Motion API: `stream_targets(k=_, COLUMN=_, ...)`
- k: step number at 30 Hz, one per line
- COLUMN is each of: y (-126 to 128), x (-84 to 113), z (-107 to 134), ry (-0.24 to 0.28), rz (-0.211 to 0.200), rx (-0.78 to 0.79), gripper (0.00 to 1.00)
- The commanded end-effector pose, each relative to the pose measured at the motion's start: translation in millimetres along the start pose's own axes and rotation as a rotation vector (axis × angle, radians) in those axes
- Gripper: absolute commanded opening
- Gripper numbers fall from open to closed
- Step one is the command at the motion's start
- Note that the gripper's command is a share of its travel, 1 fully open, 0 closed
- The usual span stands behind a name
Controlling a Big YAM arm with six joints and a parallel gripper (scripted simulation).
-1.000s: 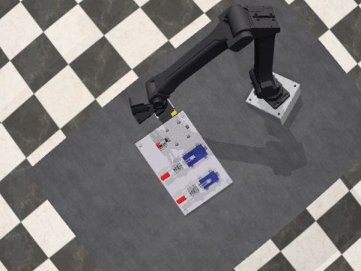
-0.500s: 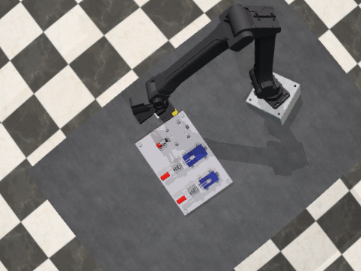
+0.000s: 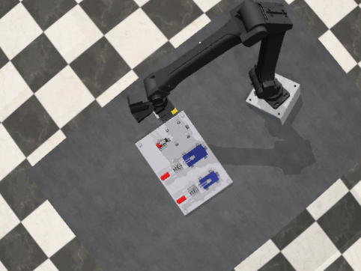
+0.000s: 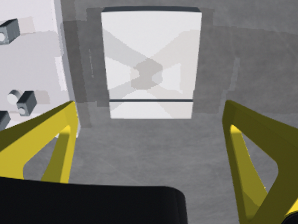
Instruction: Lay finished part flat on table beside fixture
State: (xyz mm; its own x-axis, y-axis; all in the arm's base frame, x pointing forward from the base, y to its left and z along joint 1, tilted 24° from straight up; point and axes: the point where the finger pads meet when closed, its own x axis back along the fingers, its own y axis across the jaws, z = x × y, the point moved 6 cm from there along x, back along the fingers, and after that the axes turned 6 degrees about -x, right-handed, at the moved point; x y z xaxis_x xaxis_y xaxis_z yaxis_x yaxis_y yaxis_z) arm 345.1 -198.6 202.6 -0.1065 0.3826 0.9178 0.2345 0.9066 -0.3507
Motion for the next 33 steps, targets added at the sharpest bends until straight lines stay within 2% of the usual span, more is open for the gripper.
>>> stream_targets(k=1, y=-6.2, x=39.3, z=-17.6, ry=-0.062, rz=0.013, rx=-0.023, gripper=0.85)
stream_targets(k=9, y=-6.2, x=64.4, z=-16.5, ry=-0.064, rz=0.012, rx=-0.023, gripper=0.85)
stream_targets(k=12, y=-4.2, x=60.0, z=-17.4, ry=-0.048, rz=0.008, rx=-0.018, gripper=0.85)
stream_targets(k=16, y=-6.1, x=71.2, z=-16.2, ry=-0.064, rz=0.011, rx=-0.024, gripper=0.85)
stream_targets(k=33, y=-7.5, x=75.5, z=-18.0, ry=-0.074, rz=0.014, rx=-0.026, gripper=0.85)
